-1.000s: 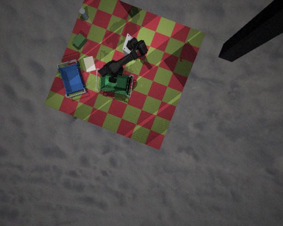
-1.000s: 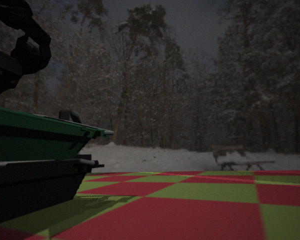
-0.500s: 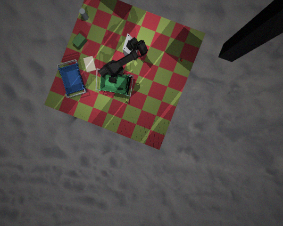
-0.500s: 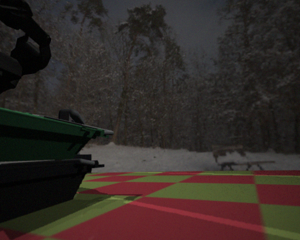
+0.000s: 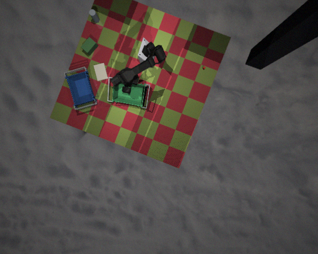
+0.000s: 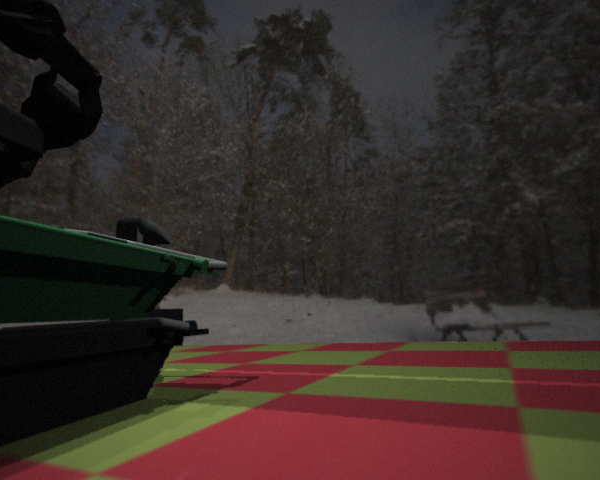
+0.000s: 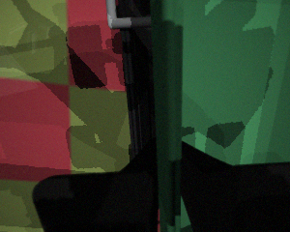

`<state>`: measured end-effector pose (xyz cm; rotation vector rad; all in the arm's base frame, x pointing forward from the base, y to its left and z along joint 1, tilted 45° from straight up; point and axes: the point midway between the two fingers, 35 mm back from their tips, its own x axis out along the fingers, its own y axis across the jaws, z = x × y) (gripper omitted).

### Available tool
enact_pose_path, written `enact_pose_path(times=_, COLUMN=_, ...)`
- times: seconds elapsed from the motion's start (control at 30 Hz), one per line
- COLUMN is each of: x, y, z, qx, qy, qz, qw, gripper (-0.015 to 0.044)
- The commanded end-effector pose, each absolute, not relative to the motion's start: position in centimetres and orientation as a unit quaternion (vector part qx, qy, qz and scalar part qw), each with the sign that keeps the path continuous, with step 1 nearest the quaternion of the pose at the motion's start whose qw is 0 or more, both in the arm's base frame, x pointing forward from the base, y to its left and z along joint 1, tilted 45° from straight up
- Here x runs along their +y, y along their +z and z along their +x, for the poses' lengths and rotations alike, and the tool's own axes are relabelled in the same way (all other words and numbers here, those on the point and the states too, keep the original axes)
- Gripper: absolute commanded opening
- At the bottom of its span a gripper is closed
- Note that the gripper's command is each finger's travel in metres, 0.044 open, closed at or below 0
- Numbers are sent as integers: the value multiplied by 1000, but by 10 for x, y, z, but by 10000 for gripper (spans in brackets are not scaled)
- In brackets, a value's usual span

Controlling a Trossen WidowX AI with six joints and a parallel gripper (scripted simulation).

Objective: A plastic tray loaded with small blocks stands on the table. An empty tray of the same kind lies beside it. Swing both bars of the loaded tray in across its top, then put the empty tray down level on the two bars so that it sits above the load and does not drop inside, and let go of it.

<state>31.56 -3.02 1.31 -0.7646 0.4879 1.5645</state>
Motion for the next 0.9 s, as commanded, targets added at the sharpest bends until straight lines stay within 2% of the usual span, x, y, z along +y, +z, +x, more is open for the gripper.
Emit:
enact_pose_path(times=0.0, x=-26, y=10, z=310, qx=218, qy=688, qz=-327, qw=610, gripper=0)
enact_pose_path(times=0.87, x=-21, y=5, z=306, qx=218, qy=688, qz=-327, qw=610, gripper=0)
